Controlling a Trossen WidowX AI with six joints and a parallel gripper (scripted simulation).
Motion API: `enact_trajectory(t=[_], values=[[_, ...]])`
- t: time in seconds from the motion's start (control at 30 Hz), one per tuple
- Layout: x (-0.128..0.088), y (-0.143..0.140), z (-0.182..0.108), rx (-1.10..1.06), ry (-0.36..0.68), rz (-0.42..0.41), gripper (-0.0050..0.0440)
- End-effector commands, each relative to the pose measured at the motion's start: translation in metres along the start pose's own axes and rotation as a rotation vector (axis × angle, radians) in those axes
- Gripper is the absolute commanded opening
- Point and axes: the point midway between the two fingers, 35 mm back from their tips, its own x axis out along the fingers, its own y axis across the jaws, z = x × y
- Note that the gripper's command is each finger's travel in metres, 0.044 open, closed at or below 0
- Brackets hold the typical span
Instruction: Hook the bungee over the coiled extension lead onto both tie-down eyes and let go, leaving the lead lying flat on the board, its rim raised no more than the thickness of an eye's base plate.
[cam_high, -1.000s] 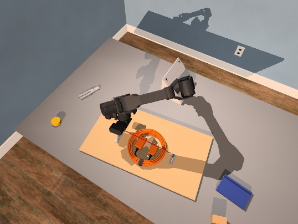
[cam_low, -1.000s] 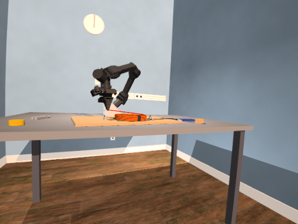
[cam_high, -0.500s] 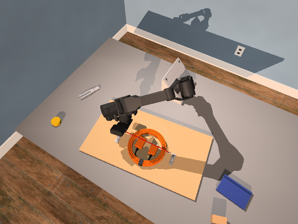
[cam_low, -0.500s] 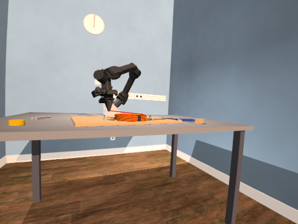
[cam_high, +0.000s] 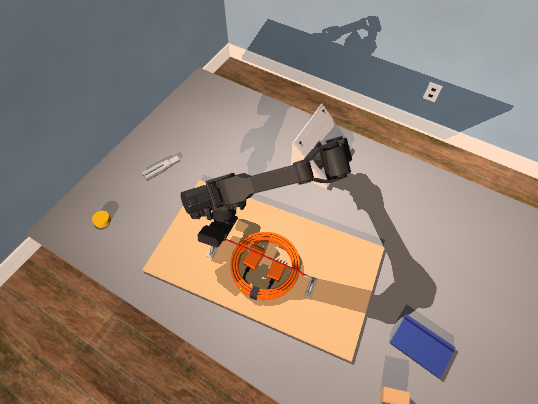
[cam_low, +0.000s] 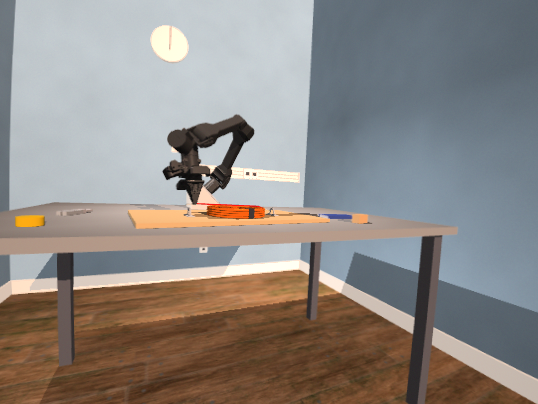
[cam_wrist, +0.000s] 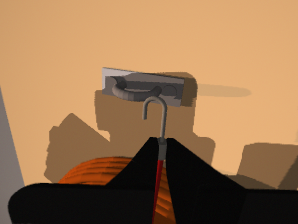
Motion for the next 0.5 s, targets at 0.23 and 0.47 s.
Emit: enact_trajectory(t=[0.23,0.47], values=[[0.009,-0.012,0.023,0.032,-0.039,0.002,-0.005],[0.016,-0.021,0.031,0.054,-0.045,0.003,-0.005]])
